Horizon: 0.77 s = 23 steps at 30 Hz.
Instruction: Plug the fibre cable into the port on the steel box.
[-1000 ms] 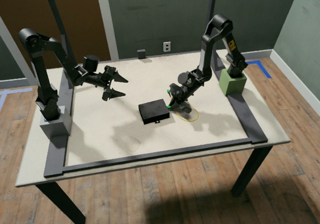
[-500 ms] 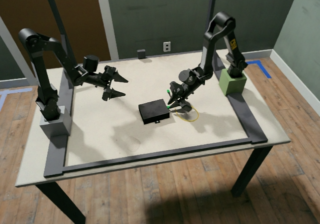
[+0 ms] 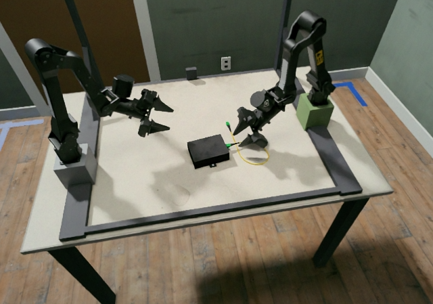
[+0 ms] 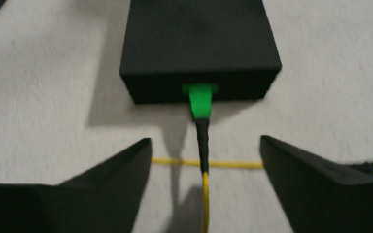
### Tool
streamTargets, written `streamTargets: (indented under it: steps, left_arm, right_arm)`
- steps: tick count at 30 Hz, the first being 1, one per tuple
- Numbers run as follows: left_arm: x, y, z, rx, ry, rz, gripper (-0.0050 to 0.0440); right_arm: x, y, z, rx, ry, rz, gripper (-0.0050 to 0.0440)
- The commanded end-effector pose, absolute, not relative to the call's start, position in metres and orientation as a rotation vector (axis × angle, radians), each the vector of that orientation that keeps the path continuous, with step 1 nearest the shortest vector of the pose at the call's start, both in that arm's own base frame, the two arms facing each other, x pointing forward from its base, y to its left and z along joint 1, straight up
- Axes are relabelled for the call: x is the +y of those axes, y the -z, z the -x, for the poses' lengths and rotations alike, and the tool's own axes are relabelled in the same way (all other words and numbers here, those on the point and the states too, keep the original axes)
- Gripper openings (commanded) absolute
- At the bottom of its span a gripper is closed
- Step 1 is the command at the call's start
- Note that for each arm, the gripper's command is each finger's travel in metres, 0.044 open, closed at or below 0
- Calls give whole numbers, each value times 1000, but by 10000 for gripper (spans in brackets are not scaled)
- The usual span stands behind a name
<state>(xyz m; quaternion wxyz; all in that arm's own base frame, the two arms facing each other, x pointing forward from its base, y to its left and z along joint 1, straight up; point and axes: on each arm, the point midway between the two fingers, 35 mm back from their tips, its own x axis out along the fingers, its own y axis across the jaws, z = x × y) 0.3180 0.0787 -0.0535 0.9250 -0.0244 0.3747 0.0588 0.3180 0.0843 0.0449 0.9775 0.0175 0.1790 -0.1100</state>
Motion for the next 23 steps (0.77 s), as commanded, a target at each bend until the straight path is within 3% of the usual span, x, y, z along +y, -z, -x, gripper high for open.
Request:
streamTargets:
  steps: [1, 3, 23]
  left_arm:
    - [79, 46, -310, 761, -138, 52, 404]
    - [79, 46, -309, 766, -140, 54, 440]
    - [78, 48, -310, 767, -134, 51, 440]
  right_arm:
    - [87, -52, -321, 340, 219, -53, 440]
    - [87, -52, -321, 340, 219, -53, 440]
    - [87, -52, -321, 340, 219, -53, 440]
